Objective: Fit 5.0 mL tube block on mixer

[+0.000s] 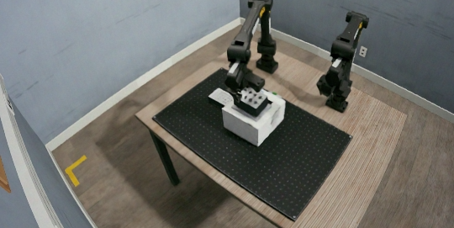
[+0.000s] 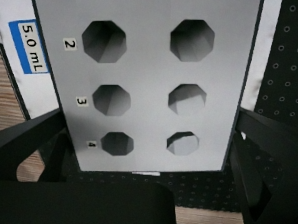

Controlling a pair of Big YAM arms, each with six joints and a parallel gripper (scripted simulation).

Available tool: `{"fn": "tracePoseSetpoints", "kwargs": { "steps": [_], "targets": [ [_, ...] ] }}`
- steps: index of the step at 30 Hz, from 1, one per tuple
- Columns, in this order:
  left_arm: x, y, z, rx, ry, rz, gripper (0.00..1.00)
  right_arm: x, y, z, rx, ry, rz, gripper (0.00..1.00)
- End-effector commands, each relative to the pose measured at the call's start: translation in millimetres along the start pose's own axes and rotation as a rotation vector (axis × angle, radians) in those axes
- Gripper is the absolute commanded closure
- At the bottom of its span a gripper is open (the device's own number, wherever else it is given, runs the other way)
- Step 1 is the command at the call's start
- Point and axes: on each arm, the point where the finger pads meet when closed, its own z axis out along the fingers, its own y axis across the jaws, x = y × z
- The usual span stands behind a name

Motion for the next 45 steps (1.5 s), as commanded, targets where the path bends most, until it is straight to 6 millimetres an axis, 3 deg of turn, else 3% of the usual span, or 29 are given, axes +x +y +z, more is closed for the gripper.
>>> {"fn": "tracePoseSetpoints", "kwargs": {
  "steps": [1,8,17,23,36,45],
  "targets": [
    [-15,6,-38,-0.013,-0.113,-0.021,0.0,-6,10,-34,0.049,-0.026,0.0,1.0],
    [-13,5,-33,-0.012,-0.1,-0.021,0.0,-4,15,-30,0.034,-0.025,-0.021,1.0],
    [-7,5,-19,-0.007,-0.066,-0.022,0.0,-2,-4,-53,0.112,-0.067,-0.018,1.0],
    [-2,4,-10,-0.004,-0.043,-0.022,0.0,0,-4,-63,0.121,-0.071,-0.013,1.0],
    [2,4,-2,-0.003,-0.025,-0.022,0.0,-15,-6,-48,0.086,-0.048,-0.015,1.0],
    [-4,4,-14,-0.007,-0.055,-0.021,0.0,-7,-11,-41,0.077,-0.046,0.005,1.0]
  ]
}}
